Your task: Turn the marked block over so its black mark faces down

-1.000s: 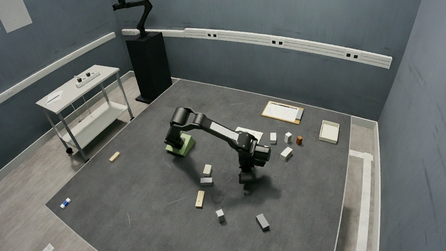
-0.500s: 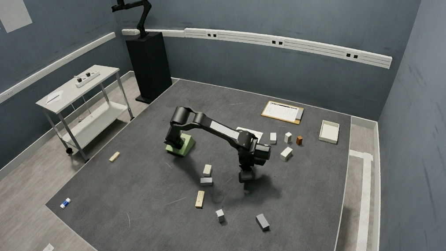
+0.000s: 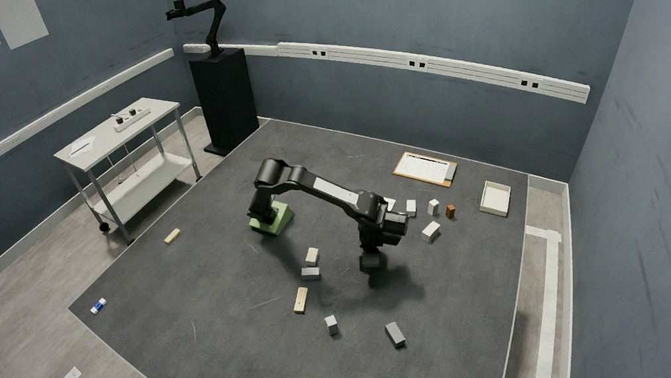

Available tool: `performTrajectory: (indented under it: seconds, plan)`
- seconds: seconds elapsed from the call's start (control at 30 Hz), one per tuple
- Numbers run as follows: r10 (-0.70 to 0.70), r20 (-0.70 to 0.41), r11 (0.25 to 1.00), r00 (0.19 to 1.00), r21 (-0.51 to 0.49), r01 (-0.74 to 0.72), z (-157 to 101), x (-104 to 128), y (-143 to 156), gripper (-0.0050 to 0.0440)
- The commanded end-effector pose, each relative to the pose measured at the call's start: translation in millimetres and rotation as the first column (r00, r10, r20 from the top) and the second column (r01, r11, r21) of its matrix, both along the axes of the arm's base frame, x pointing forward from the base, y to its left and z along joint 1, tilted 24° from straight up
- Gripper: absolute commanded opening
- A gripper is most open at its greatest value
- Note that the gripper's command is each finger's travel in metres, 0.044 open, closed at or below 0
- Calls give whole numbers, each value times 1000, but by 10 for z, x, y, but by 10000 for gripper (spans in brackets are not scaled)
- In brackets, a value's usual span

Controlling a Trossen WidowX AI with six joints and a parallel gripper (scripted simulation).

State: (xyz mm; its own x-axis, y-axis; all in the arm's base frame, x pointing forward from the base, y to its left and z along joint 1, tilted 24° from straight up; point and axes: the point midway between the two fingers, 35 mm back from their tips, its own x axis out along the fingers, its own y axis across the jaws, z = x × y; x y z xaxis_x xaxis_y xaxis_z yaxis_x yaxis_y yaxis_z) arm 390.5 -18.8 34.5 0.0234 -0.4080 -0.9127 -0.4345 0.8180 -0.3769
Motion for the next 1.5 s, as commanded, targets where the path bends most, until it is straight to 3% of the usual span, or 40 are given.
performTrajectory:
  seconds: [0.0, 0.33, 0.73, 0.93, 1.13, 1.23, 1.47]
  plan:
    - [-2, 38, 1000, 999, 6, 1, 150, 45, 14, -50]
    - [11, 52, 1000, 999, 22, -12, 124, 15, 2, -50]
    - [95, 273, 985, 957, 117, -131, 112, 54, 19, -50]
    - [150, 507, 942, 849, 187, -278, 97, 95, 36, -50]
    - [161, 740, 865, 653, 213, -454, 85, 142, 56, -50]
    - [157, 754, 851, 637, 224, -474, -3, 129, 60, -50]
    - [116, 869, 788, 482, 215, -577, -7, 164, 74, -50]
